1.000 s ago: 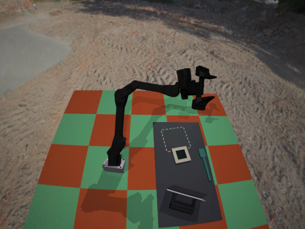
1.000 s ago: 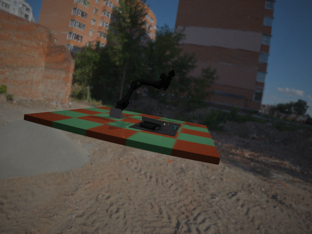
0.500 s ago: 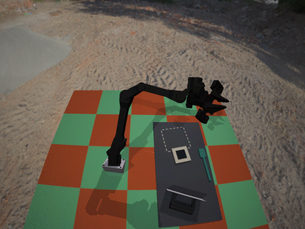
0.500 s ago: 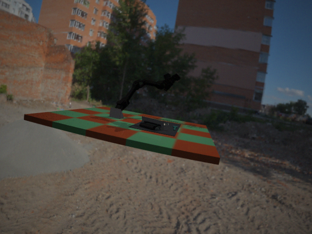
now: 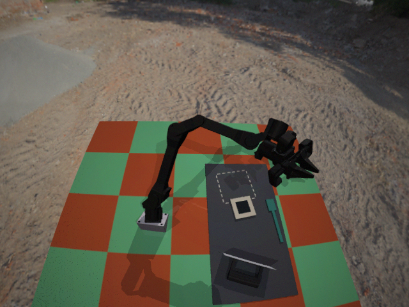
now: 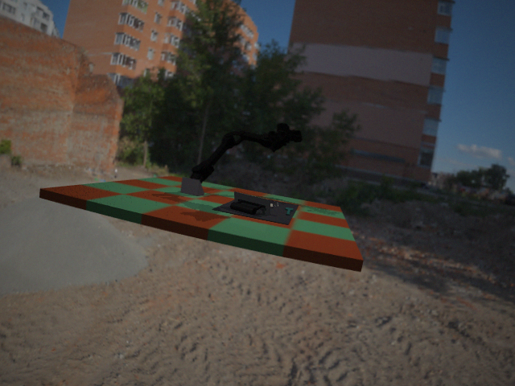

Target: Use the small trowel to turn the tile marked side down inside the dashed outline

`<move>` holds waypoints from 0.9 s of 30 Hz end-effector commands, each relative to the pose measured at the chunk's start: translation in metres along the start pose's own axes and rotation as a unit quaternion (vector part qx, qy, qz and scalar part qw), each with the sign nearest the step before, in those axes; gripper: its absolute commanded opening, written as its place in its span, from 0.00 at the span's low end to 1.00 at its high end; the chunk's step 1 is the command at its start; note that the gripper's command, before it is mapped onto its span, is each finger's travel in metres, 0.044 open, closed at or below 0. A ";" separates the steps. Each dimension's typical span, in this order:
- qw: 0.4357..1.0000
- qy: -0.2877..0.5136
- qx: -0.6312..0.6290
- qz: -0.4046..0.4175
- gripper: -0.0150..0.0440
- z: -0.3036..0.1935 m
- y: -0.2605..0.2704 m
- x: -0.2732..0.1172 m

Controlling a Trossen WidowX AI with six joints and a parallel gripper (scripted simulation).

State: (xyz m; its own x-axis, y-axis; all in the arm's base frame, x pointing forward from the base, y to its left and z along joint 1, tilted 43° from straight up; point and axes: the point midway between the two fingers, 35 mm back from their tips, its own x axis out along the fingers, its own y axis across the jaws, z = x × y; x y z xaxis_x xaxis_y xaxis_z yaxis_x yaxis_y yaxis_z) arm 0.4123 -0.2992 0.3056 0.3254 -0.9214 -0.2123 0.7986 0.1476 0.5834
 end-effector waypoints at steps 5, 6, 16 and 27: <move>0.989 0.075 -0.122 -0.025 0.42 -0.037 -0.030 0.031; 0.987 0.084 -0.136 -0.028 0.42 -0.041 -0.034 0.034; 0.945 0.190 -0.261 -0.050 0.42 -0.085 -0.082 0.061; 0.874 0.320 -0.361 -0.059 0.42 -0.129 -0.143 0.076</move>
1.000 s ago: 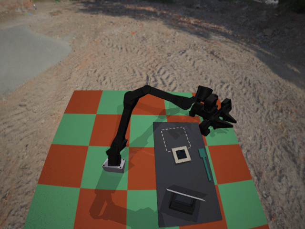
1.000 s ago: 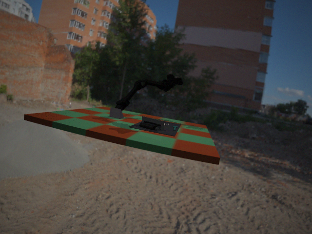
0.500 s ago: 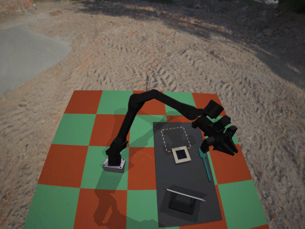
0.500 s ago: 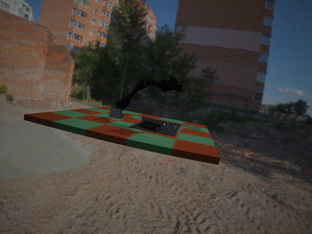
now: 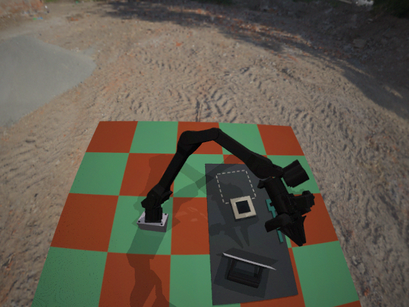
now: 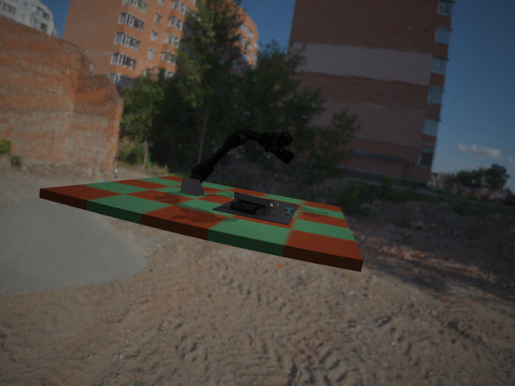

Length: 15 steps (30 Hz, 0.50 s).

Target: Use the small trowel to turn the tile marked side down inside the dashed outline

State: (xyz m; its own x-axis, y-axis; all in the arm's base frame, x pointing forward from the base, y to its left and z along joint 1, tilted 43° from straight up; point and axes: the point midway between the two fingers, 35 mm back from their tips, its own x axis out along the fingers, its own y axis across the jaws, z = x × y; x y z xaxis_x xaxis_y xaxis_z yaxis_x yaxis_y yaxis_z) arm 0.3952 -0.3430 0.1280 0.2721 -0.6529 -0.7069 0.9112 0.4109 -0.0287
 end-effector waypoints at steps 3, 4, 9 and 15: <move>0.994 0.084 -0.068 0.013 0.42 -0.035 -0.014 0.026; 0.992 0.097 -0.078 0.016 0.42 -0.040 -0.016 0.030; 0.978 0.162 -0.122 0.035 0.42 -0.069 -0.028 0.046; 0.953 0.243 -0.168 0.071 0.42 -0.105 -0.043 0.060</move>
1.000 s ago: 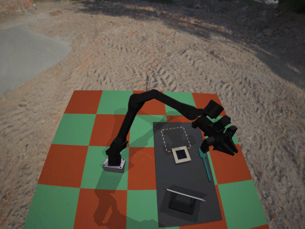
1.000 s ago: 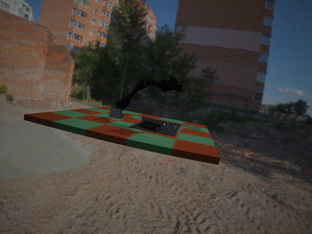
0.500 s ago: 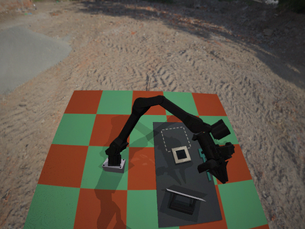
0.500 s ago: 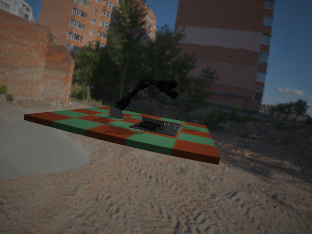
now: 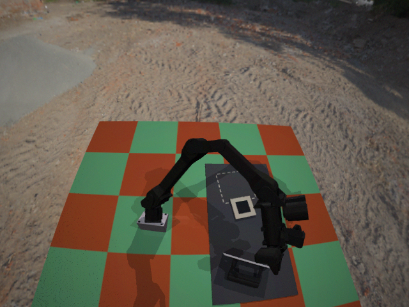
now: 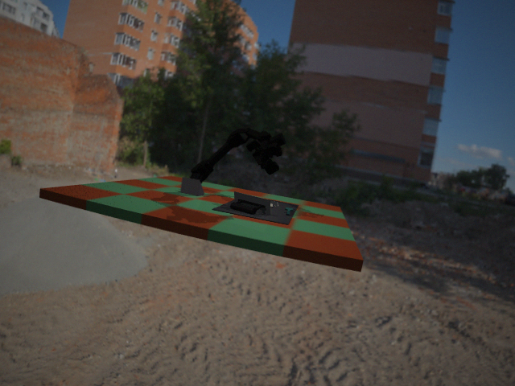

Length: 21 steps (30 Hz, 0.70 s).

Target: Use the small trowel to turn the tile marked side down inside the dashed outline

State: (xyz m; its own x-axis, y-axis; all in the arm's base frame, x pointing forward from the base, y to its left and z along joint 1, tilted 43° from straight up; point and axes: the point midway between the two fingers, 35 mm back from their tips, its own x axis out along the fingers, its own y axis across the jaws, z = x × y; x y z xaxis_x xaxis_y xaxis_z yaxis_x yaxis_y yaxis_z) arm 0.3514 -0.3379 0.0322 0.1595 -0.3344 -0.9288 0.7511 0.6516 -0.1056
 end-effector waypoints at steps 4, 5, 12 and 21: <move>0.992 0.095 -0.058 0.059 0.42 -0.040 -0.008 0.029; 0.990 0.107 -0.064 0.068 0.42 -0.046 -0.009 0.032; 0.967 0.185 -0.102 0.143 0.42 -0.085 -0.014 0.050; 0.922 0.258 -0.125 0.262 0.42 -0.132 -0.018 0.060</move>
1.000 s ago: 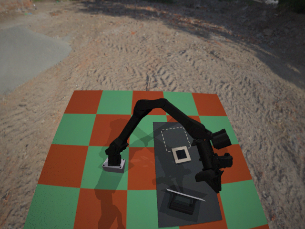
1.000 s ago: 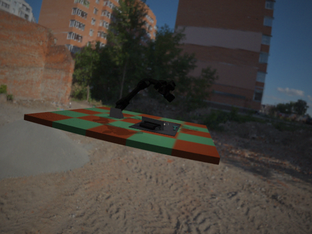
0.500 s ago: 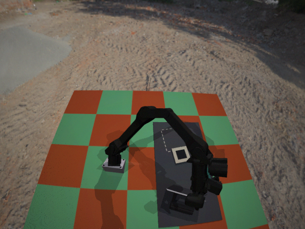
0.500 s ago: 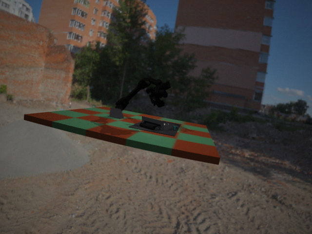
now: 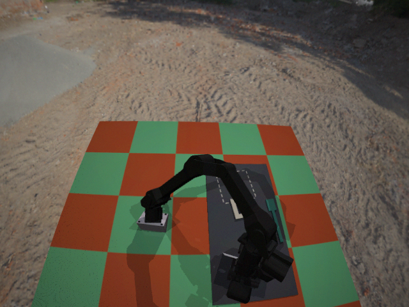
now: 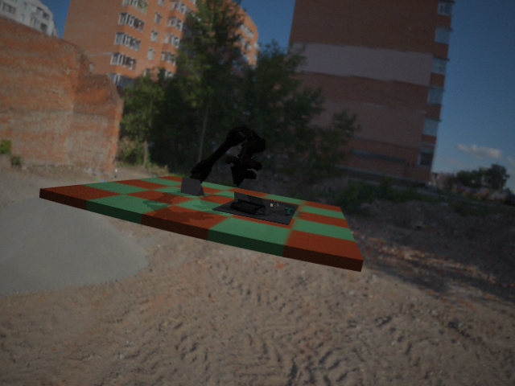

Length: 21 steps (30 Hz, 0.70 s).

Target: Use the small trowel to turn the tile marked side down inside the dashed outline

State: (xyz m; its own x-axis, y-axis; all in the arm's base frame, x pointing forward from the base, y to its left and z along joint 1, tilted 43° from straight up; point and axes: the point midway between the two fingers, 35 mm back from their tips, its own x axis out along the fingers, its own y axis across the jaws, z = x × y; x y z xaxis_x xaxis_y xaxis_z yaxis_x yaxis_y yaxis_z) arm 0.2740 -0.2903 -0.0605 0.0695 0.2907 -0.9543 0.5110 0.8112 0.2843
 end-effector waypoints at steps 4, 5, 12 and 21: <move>0.992 0.040 -0.027 0.115 0.42 -0.029 0.002 0.019; 0.990 0.044 -0.029 0.131 0.42 -0.033 0.002 0.021; 0.978 0.051 -0.037 0.201 0.42 -0.047 0.005 0.028; 0.978 0.051 -0.037 0.201 0.42 -0.047 0.009 0.028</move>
State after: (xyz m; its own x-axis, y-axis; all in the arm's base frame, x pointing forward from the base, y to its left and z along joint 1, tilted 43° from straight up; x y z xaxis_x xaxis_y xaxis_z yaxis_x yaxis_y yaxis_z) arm 0.2387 -0.2542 -0.0809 0.1599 0.6323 -0.7580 0.4030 0.6592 0.6349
